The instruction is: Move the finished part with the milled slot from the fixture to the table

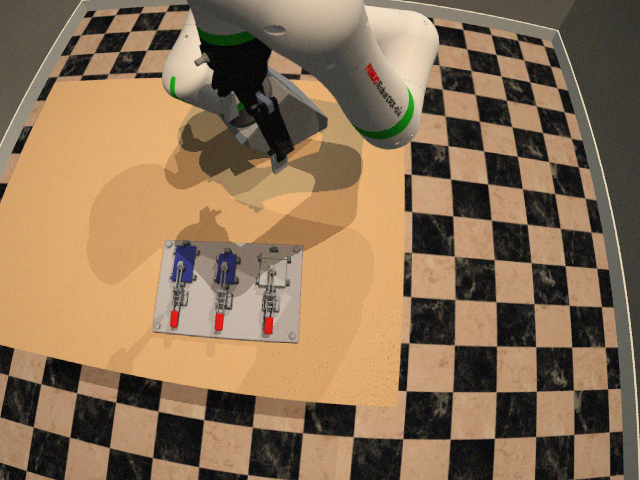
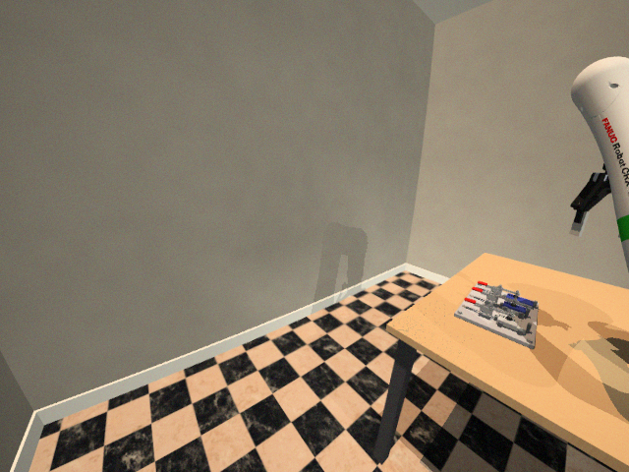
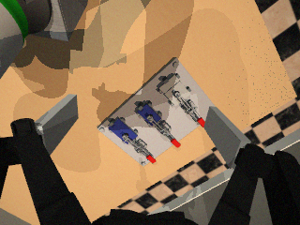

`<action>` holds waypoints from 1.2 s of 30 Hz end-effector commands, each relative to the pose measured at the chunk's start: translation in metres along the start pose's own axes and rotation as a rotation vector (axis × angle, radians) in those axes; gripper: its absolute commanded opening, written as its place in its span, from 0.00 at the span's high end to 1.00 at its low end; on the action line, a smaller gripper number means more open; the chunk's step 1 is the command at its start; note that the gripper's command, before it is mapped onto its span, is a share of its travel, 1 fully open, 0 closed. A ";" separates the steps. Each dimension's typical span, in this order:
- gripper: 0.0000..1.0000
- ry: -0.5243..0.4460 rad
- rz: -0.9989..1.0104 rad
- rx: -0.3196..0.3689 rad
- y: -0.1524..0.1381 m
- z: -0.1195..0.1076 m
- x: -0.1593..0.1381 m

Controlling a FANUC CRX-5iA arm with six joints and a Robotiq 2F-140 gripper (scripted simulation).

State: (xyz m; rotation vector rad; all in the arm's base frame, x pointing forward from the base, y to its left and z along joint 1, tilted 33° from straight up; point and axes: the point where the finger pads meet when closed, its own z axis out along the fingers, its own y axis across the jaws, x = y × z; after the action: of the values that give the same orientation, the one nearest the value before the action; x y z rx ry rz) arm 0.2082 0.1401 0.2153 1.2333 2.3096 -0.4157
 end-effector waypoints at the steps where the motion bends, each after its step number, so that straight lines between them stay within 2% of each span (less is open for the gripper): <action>1: 0.00 0.000 0.000 0.000 0.000 0.000 0.000; 26: 0.00 0.000 -0.002 -0.001 0.000 -0.001 0.000; 36: 0.00 -0.010 -0.079 -0.050 -0.006 -0.020 -0.001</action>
State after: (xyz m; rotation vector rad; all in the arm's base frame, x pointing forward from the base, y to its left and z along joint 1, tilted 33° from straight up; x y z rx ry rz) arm 0.2007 0.1445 0.2283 1.1458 2.3416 -0.3947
